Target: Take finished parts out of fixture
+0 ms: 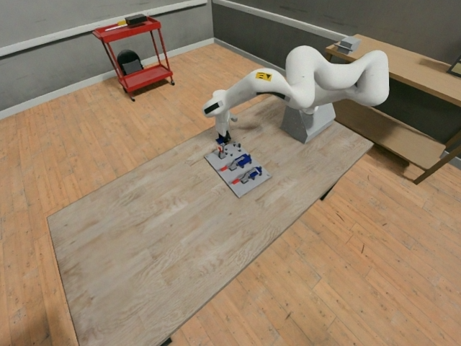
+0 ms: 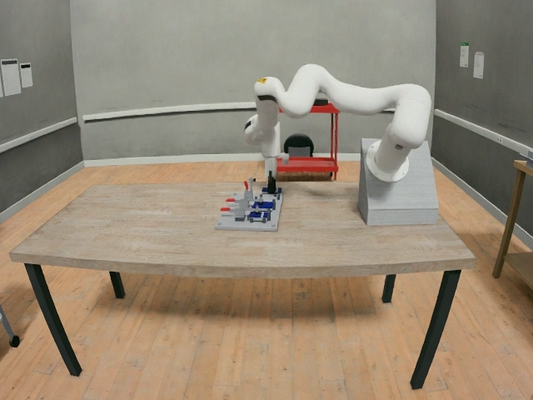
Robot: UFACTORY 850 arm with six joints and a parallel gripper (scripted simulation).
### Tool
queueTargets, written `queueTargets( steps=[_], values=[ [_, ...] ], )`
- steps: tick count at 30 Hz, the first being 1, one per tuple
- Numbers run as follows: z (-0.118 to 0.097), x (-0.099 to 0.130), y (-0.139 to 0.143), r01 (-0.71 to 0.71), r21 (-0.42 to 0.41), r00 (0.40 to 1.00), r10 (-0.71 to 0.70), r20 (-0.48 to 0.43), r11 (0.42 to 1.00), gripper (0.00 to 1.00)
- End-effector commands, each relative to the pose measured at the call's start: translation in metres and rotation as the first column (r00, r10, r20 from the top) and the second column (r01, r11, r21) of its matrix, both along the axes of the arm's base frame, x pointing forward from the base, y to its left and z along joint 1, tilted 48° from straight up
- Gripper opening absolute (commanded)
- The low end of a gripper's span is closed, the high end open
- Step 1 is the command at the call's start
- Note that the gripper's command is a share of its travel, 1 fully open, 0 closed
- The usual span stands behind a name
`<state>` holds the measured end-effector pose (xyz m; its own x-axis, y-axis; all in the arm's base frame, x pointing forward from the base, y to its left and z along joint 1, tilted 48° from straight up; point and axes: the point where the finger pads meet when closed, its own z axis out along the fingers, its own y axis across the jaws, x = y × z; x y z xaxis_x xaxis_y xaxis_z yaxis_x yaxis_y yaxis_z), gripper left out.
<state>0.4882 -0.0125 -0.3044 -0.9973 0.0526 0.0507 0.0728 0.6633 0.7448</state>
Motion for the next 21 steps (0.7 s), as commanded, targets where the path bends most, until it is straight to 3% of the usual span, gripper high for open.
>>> queueTargets(
  steps=[1,21],
  values=[
    [0.0003,0.001,-0.0008,0.001,-0.001,1.0,-0.001,0.002,1.0,0.0],
    [-0.0031,0.001,0.0031,0.001,-0.001,1.0,-0.001,0.002,1.0,0.0]
  ],
)
